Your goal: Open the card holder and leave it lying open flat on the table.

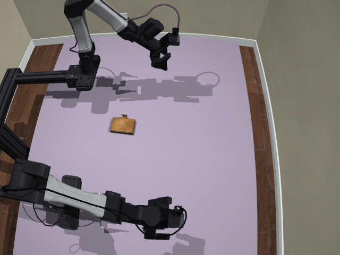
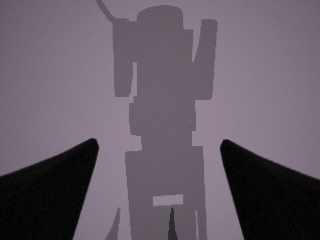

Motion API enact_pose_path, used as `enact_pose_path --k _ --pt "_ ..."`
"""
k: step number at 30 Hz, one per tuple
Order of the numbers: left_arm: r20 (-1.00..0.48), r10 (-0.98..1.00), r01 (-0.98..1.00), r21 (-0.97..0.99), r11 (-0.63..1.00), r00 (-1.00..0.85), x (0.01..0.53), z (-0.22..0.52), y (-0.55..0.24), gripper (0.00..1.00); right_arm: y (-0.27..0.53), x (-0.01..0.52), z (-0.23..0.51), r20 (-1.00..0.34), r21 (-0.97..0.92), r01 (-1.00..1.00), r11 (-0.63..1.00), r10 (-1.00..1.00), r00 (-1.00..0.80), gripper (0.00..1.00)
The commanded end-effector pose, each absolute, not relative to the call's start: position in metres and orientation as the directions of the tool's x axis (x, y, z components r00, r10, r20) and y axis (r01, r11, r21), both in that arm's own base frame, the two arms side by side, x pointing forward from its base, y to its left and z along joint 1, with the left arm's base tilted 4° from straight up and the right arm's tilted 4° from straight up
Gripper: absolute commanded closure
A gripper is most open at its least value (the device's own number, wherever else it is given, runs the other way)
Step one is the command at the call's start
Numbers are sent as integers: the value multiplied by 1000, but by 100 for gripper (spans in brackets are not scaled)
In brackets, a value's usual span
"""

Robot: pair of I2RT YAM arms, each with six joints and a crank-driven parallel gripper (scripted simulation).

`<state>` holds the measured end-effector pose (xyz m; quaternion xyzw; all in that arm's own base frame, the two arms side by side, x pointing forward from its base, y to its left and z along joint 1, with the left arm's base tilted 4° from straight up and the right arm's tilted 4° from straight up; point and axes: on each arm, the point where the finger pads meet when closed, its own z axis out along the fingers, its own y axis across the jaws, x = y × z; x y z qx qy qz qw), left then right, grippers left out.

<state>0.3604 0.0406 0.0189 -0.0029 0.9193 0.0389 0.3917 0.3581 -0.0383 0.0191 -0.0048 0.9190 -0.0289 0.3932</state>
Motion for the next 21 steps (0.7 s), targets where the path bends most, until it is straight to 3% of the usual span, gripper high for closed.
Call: enact_pose_path --k 1,21 --pt "-732 26 -36 68 997 -681 364 24 40 0 -37 362 24 -734 -58 10 998 -36 -678 0" --pt "-747 15 -55 69 996 -664 365 26 40 0 -26 358 24 -733 -42 -46 998 -62 -678 0"
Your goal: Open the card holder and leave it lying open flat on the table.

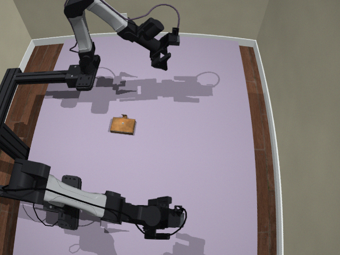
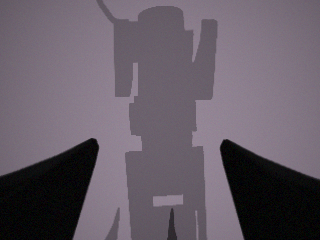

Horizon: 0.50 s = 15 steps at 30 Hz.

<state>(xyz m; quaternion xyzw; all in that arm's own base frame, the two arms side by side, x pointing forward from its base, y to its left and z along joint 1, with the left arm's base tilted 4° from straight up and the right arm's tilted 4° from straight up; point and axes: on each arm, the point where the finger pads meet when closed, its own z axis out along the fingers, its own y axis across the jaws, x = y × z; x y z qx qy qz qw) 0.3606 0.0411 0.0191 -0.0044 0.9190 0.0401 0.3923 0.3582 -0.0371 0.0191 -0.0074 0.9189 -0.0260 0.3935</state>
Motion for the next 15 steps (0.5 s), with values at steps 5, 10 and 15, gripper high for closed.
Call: enact_pose_path --k 5,10,15 --pt "-769 -5 -88 67 994 -639 358 25 34 0 16 351 32 -754 10 -229 973 -143 -642 0" --pt "-795 -47 -145 52 988 -605 335 12 13 0 77 331 48 -800 54 -475 878 -247 -547 0" --pt "-810 -83 -186 32 982 -580 315 0 -6 0 111 313 59 -828 70 -608 791 -294 -478 0"
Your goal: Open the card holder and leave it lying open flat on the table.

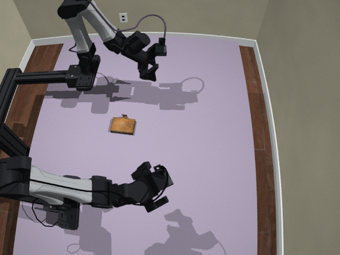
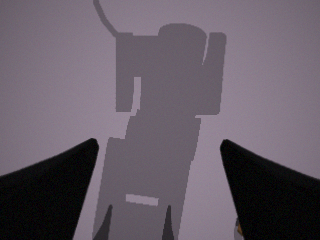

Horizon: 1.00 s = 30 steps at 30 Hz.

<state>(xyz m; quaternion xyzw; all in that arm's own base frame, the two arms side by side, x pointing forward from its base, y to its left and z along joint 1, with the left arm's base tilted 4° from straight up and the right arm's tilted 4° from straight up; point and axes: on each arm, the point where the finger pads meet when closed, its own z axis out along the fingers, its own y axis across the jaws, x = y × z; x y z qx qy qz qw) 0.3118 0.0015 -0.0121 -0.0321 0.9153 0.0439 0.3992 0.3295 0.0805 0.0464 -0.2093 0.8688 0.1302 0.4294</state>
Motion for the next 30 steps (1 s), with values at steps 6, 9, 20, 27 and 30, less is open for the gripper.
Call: enact_pose_path --k 6,9,20,27,30 --pt "-801 -122 -222 14 975 -586 266 -36 -44 0 165 272 77 -877 81 -805 588 -342 -338 0" --pt "-786 -115 -206 16 979 -608 243 -51 -61 0 190 245 87 -902 77 -887 455 -348 -256 0" --pt "-774 -72 -175 51 983 -629 189 -85 -102 0 235 171 112 -955 34 -994 99 -290 -62 0" --pt "-776 -33 -136 68 988 -630 166 -99 -122 0 242 143 117 -965 34 -999 -21 -263 -27 0" --pt "-776 -21 -121 71 990 -630 160 -103 -130 0 243 136 117 -966 30 -999 -44 -258 -18 0"
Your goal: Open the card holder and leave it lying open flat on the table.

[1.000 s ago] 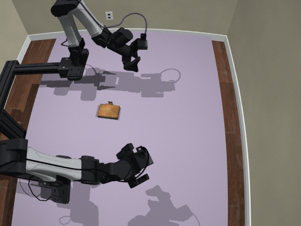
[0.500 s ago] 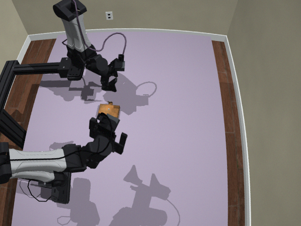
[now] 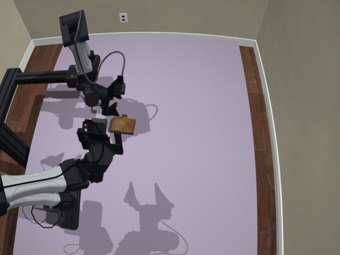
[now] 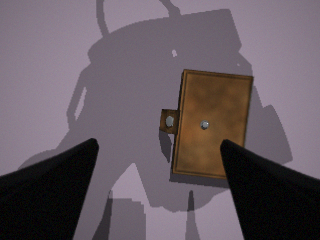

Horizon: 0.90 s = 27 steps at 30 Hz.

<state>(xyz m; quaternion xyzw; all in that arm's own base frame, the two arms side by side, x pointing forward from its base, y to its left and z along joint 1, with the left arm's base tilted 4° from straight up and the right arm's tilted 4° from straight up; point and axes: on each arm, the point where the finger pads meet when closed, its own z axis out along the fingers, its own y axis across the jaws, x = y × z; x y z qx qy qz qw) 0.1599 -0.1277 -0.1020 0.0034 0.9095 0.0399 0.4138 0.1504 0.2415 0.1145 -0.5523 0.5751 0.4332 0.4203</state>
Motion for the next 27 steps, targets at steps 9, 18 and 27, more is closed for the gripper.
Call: enact_pose_path --k 9,18,27 --pt "-778 -4 -91 68 994 -628 156 -106 -141 0 245 129 117 -967 19 -998 -59 -255 -3 0" --pt "-680 210 88 211 974 -702 134 -118 -132 61 246 127 108 -962 47 -997 -61 -271 -29 0" --pt "-391 462 358 312 880 -796 119 -136 -115 61 250 126 108 -963 82 -994 -74 -264 -59 0"
